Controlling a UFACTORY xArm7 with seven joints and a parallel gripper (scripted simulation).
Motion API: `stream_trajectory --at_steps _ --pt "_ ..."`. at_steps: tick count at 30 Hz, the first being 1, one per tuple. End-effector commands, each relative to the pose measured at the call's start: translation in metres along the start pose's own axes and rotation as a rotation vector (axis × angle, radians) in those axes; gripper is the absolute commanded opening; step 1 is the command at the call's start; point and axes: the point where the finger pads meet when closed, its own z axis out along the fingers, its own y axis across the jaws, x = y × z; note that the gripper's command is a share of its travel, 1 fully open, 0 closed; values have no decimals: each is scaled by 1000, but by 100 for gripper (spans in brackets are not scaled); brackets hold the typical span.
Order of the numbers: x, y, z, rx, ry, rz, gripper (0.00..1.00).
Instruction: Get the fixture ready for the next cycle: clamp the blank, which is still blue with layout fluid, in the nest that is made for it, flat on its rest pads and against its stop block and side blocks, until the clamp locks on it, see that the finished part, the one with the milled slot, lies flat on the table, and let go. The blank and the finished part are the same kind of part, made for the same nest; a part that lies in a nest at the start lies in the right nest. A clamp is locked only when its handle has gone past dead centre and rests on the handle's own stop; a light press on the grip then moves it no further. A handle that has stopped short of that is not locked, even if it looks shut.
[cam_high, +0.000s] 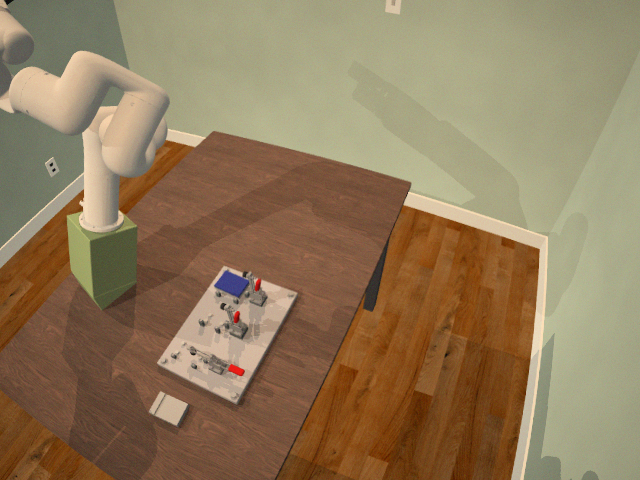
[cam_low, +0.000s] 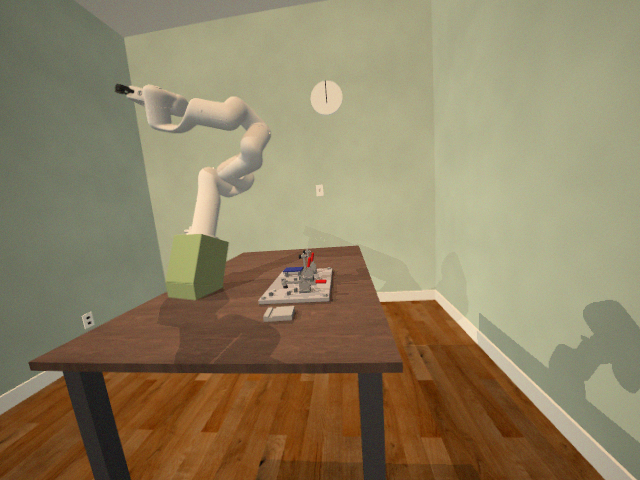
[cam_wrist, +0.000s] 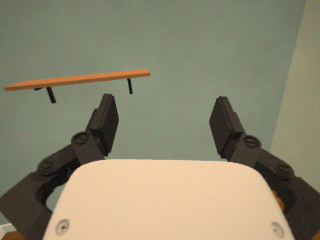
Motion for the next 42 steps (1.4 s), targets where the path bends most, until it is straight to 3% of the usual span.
stream_trajectory --at_steps 1,2,6,7,11,12,16,17,23,24,29,30,36,37,42 --pt "-8 -21 2 52 -23 -22 100" --pt "-24 -57 3 139 -66 -59 100" --pt "-24 -57 3 139 -66 -59 100" --pt "-43 -95 -1 234 -114 -98 100" --pt "-43 -95 -1 234 -114 -98 100" --pt "-64 -135 -9 335 -166 -138 100" --pt "-64 -135 -9 335 -166 -138 100" --pt "-88 -176 -25 443 -223 -179 100" --pt "-88 -176 -25 443 -223 -179 100" --pt "-113 -216 -47 557 -284 -223 100" --pt "-113 -216 -47 557 -284 -223 100" --pt "-140 -255 -77 676 -347 -269 100" --pt "-140 -255 -77 676 -347 -269 100" --pt "-167 -290 -115 799 -414 -318 100" --pt "-167 -290 -115 799 -414 -318 100"
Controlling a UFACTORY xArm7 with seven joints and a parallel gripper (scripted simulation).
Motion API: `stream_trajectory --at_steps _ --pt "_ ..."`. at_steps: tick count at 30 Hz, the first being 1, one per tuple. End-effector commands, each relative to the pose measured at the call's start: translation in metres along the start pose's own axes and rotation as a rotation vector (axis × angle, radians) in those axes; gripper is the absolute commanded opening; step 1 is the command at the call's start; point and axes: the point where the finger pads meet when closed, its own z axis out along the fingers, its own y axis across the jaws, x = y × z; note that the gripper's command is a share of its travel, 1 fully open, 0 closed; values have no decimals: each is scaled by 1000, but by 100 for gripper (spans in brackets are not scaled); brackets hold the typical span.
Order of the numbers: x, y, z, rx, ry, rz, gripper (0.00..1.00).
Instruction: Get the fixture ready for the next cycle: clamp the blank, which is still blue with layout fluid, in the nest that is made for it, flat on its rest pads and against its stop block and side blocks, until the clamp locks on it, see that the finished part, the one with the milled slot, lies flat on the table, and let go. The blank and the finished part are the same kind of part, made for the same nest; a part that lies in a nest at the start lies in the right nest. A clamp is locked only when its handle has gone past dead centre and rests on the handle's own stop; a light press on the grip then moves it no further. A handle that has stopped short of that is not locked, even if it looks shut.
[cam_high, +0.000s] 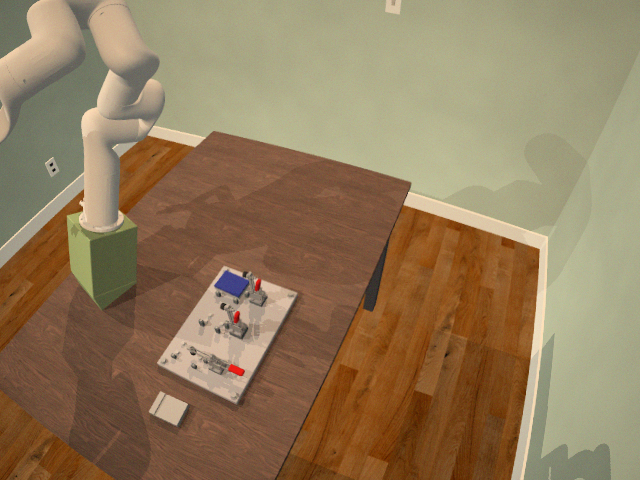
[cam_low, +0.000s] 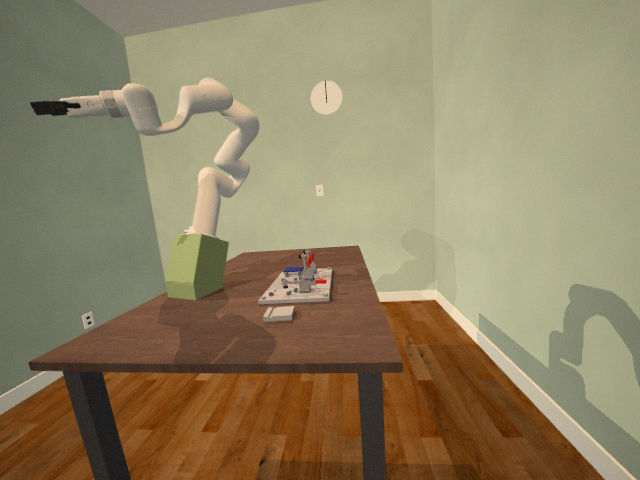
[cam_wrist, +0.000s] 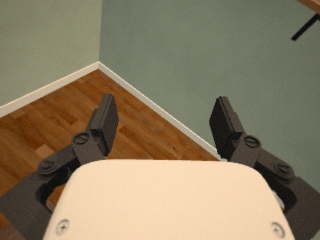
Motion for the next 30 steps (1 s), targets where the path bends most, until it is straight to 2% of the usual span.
stream_trajectory --at_steps 1,3,4,15,16,30 --pt "0 -5 0 13 -4 -4 100" --pt "0 -5 0 13 -4 -4 100" --pt "-21 -63 2 139 -71 -56 100" --pt "-21 -63 2 139 -71 -56 100" --pt "-44 -121 -6 268 -140 -112 100" --pt "-44 -121 -6 268 -140 -112 100"
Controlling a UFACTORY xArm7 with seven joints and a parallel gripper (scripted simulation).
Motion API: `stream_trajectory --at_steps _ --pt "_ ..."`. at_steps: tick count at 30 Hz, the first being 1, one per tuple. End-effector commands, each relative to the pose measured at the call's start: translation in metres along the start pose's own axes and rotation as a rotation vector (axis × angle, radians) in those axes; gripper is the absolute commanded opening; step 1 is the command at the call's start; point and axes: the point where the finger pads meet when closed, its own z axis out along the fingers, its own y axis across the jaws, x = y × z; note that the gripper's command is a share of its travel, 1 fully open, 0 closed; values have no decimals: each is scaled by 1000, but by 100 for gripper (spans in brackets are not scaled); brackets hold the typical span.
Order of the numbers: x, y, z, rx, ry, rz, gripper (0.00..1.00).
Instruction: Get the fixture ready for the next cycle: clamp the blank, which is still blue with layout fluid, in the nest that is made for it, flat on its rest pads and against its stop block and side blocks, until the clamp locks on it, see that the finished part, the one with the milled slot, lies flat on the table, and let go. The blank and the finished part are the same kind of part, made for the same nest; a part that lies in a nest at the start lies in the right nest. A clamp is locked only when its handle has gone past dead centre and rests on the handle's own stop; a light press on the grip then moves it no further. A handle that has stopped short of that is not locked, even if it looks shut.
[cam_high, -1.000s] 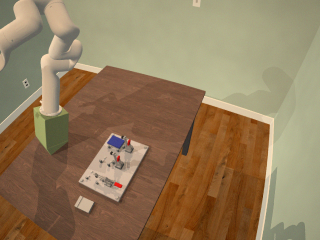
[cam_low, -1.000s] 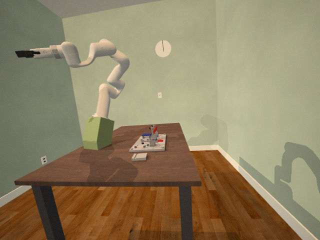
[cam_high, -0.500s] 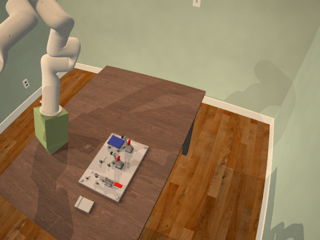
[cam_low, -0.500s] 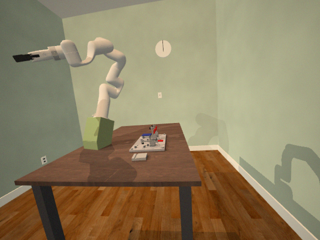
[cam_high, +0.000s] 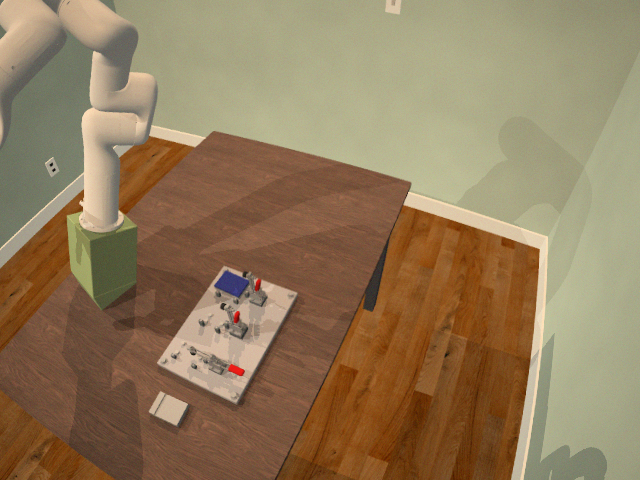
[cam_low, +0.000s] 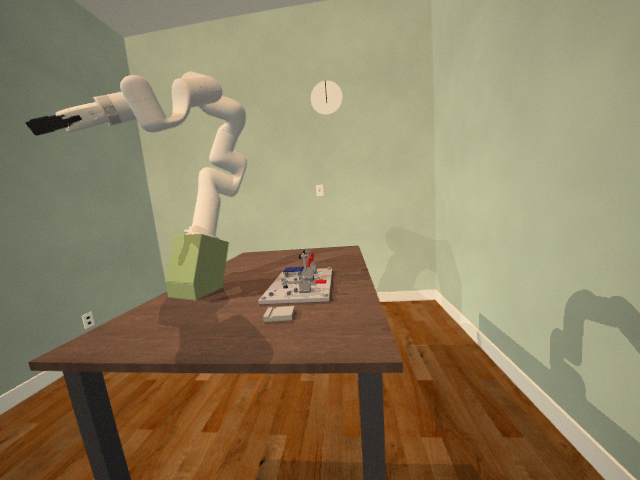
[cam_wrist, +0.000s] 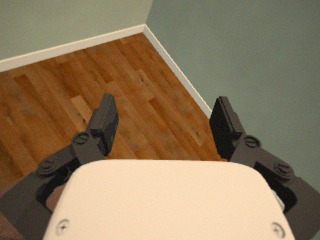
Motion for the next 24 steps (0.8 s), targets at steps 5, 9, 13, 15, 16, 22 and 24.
stream_trajectory --at_steps 5,9,13,15,16,22,24 --pt "1 1 0 0 2 2 100" --pt "1 1 0 0 2 2 100" --pt "1 1 0 0 2 2 100" --pt "1 1 0 0 2 2 100" --pt "1 1 0 0 2 2 100" --pt "1 1 0 0 2 2 100" --pt "-19 -61 1 128 -68 -60 100"
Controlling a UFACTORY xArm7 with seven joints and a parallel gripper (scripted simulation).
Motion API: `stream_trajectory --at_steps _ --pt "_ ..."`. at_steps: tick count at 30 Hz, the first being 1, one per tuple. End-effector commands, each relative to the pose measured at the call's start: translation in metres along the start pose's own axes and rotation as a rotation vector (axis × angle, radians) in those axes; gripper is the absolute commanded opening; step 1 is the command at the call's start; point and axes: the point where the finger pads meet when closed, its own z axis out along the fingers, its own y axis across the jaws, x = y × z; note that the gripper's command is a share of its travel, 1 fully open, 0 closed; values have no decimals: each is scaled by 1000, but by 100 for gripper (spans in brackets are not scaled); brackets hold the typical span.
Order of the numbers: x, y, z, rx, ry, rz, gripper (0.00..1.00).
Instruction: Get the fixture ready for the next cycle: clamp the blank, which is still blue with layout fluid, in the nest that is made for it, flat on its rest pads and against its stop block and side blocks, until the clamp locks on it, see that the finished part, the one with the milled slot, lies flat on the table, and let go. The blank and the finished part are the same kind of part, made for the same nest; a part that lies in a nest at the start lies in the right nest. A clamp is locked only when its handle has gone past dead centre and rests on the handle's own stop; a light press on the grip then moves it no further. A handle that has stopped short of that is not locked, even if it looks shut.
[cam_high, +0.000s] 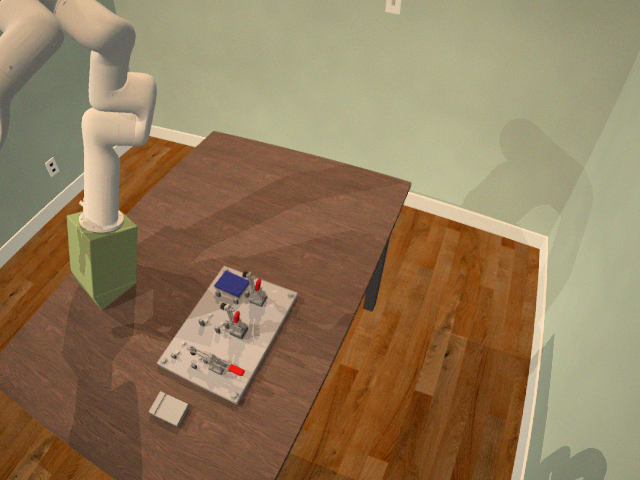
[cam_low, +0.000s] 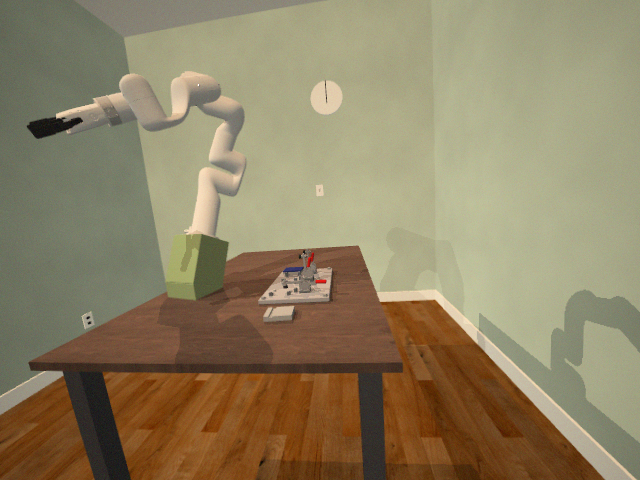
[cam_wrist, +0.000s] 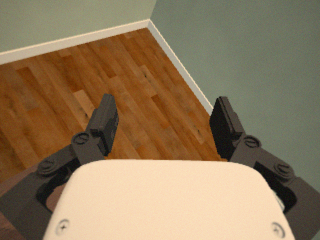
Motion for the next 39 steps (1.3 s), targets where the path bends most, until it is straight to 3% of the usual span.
stream_trajectory --at_steps 1,5,6,12,13,19,20,25,26,31,32,37,38,39 --pt "-12 -49 1 104 -47 -42 100" --pt "-12 -49 1 104 -47 -42 100" --pt "-34 -112 -6 231 -116 -110 100" --pt "-34 -112 -6 231 -116 -110 100" --pt "-59 -172 -23 355 -184 -186 100" --pt "-59 -172 -23 355 -184 -186 100" --pt "-87 -229 -50 474 -249 -268 100" --pt "-87 -229 -50 474 -249 -268 100" --pt "-115 -278 -87 586 -309 -359 100" --pt "-115 -278 -87 586 -309 -359 100" --pt "-145 -320 -130 690 -362 -459 100" --pt "-145 -320 -130 690 -362 -459 100" --pt "-175 -353 -179 783 -407 -566 100" --pt "-175 -353 -179 783 -407 -566 100"
